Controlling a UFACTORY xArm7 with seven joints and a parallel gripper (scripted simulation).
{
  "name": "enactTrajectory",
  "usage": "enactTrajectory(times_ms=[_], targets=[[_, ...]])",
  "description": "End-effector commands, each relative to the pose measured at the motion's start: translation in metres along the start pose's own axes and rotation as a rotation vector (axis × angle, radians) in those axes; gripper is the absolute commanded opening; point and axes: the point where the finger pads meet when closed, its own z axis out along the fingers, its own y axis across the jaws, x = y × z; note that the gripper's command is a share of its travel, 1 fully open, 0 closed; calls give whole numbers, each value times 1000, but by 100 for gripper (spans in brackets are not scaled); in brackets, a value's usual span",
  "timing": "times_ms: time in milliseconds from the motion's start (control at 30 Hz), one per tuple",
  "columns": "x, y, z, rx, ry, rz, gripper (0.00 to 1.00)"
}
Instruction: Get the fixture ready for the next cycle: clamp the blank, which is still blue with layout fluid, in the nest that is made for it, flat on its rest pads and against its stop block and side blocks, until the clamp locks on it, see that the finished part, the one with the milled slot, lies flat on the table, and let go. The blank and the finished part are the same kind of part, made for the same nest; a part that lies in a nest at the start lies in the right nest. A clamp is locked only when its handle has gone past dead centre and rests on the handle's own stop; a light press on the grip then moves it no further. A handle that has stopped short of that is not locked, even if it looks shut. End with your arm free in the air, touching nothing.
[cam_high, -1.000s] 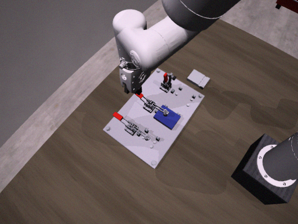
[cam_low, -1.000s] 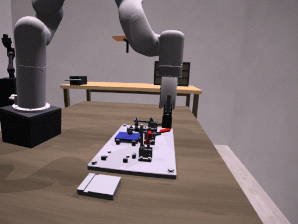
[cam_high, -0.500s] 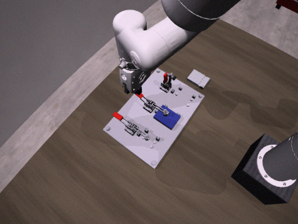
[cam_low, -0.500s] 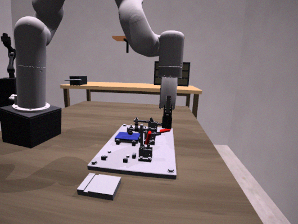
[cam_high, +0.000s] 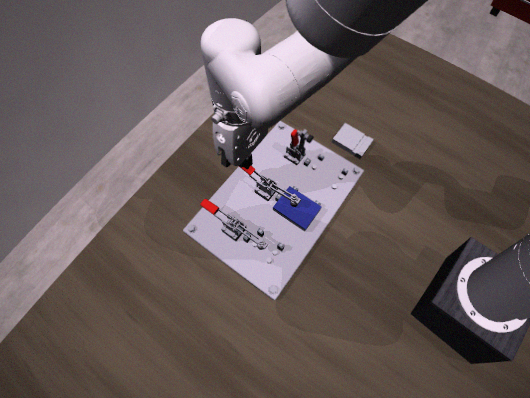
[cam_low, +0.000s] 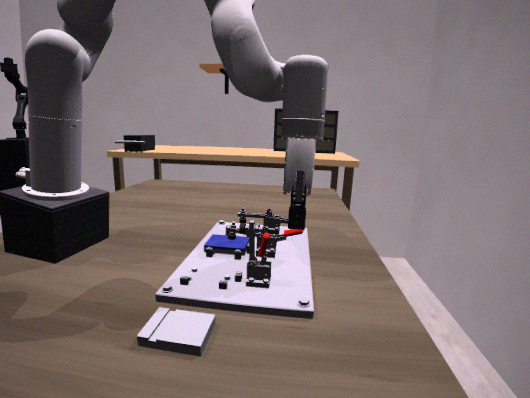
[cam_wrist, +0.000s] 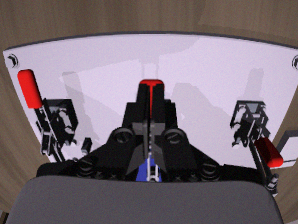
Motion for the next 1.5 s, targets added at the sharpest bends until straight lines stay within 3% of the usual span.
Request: enactTrajectory(times_ms=[0,1467], targets=[[1,0,-1,1,3,0,0],[1,0,5,1,3,0,0]])
